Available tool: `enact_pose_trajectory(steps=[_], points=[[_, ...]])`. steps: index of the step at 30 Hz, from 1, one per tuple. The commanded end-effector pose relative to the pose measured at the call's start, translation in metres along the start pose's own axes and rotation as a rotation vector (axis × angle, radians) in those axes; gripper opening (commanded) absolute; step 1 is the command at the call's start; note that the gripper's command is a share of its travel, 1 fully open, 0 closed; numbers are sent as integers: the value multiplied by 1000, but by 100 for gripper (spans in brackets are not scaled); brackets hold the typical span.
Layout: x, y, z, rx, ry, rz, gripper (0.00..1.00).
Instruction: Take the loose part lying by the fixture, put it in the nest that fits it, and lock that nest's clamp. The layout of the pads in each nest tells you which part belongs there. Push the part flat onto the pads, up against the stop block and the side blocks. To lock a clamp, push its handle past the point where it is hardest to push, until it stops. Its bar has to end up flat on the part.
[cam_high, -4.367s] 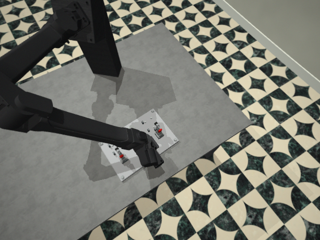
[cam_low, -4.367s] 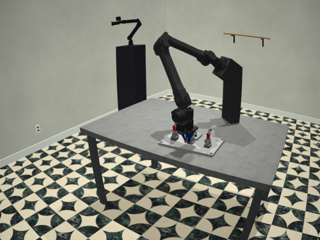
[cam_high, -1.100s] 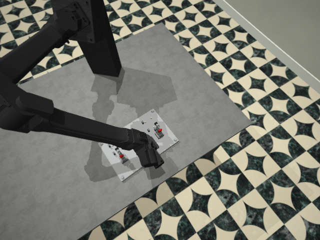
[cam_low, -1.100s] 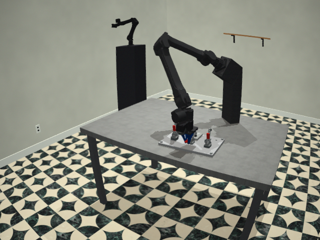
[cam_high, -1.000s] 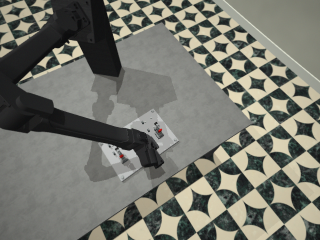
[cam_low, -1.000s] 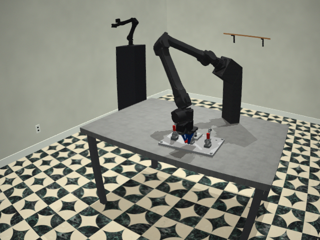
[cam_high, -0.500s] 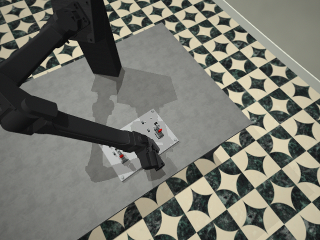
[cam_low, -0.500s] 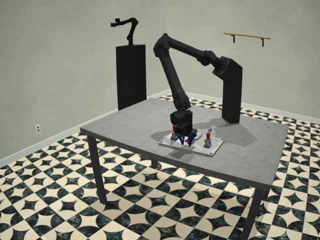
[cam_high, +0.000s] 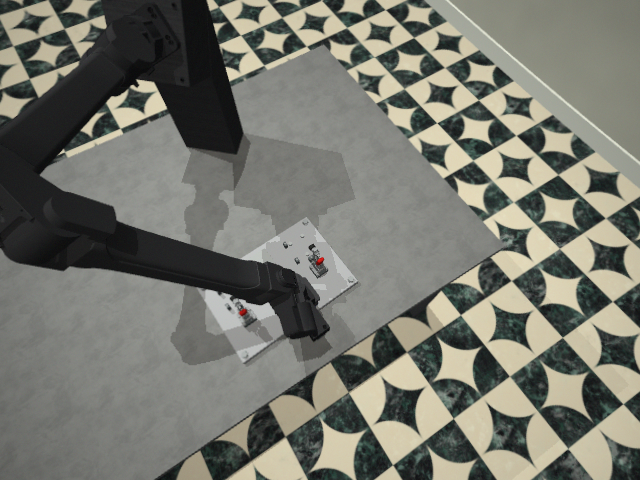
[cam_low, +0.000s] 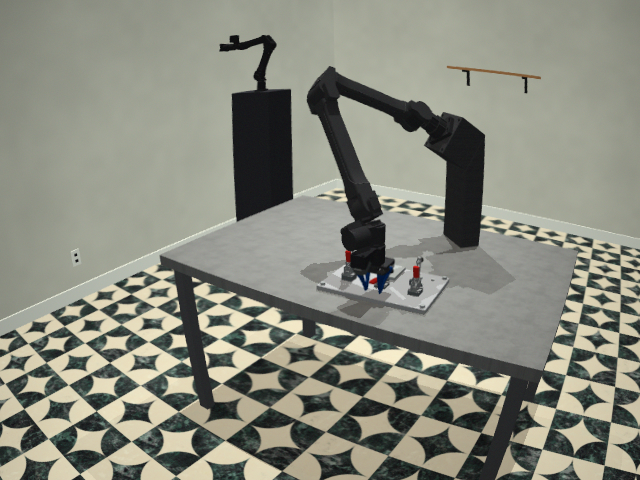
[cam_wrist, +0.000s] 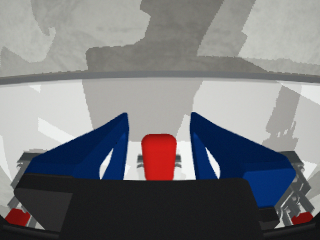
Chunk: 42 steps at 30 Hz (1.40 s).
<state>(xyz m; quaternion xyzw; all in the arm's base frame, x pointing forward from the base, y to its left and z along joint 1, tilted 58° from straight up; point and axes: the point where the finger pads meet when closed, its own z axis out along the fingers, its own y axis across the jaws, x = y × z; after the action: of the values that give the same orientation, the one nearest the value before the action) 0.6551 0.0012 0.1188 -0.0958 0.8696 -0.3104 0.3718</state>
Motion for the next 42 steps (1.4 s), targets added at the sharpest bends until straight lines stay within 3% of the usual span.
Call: enact_pose_trajectory(steps=[1,14,28,30,31,35,42], points=[[-9,-2,-7,0,-21,2,45],[-10,-1,-18,-5,-20,6,45],[-8,3,-68,-9,-20,3,45],[-8,3,-68,-9,-20,3,45],[10,-3,-48,5,26,3,45],[-6,0,-72,-6,-16,8,45],[-9,-3,-67,1,-18,12,45]])
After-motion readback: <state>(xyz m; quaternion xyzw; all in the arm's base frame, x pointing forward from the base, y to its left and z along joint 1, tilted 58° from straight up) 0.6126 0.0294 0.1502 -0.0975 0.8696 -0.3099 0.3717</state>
